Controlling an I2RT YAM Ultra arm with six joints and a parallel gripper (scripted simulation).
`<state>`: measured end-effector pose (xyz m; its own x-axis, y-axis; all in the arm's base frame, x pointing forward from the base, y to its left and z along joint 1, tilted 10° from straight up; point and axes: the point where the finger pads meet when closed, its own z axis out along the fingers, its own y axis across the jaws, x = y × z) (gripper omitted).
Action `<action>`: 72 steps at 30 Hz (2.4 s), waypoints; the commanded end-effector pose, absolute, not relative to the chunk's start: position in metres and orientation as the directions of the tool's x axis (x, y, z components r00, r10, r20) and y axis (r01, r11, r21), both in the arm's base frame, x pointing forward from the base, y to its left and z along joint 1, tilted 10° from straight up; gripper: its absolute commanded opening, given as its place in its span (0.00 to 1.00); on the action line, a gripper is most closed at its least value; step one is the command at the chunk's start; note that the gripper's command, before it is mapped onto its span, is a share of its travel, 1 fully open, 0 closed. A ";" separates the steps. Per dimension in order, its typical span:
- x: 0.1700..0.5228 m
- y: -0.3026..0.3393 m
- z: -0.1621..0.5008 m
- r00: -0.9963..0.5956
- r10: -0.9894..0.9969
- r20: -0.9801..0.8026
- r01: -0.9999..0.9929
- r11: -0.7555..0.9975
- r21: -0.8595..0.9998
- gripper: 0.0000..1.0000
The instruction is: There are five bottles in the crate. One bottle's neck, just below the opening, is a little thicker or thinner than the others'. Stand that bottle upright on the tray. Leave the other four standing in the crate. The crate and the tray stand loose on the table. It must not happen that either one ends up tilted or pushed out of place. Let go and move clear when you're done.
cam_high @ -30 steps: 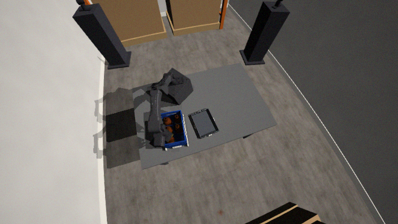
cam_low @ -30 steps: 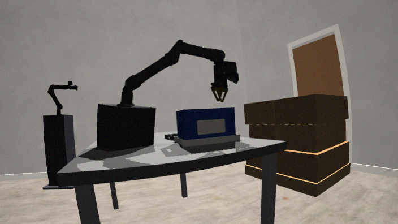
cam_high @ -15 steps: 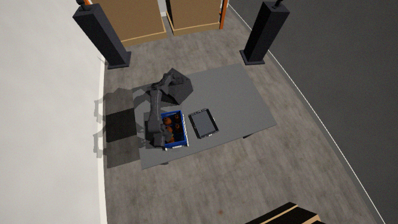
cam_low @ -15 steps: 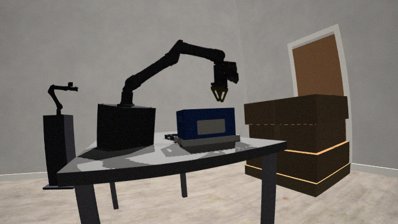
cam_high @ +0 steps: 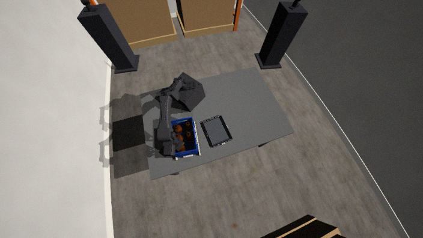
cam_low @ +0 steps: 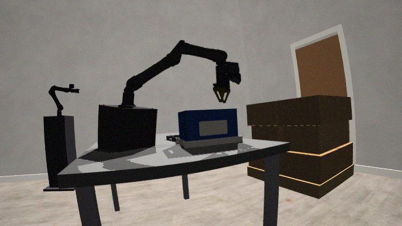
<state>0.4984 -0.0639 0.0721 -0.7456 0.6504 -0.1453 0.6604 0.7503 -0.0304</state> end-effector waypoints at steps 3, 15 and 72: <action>0.505 -0.062 0.106 -0.736 0.646 -0.202 0.658 0.753 0.010 0.61; 0.511 -0.064 0.104 -0.730 0.647 -0.222 0.659 0.752 0.025 0.61; 0.508 -0.072 0.045 -0.739 0.651 -0.177 0.662 0.749 -0.008 0.61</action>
<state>0.5074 -0.0681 0.0431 -0.7423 0.6496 -0.1643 0.6606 0.7506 -0.0169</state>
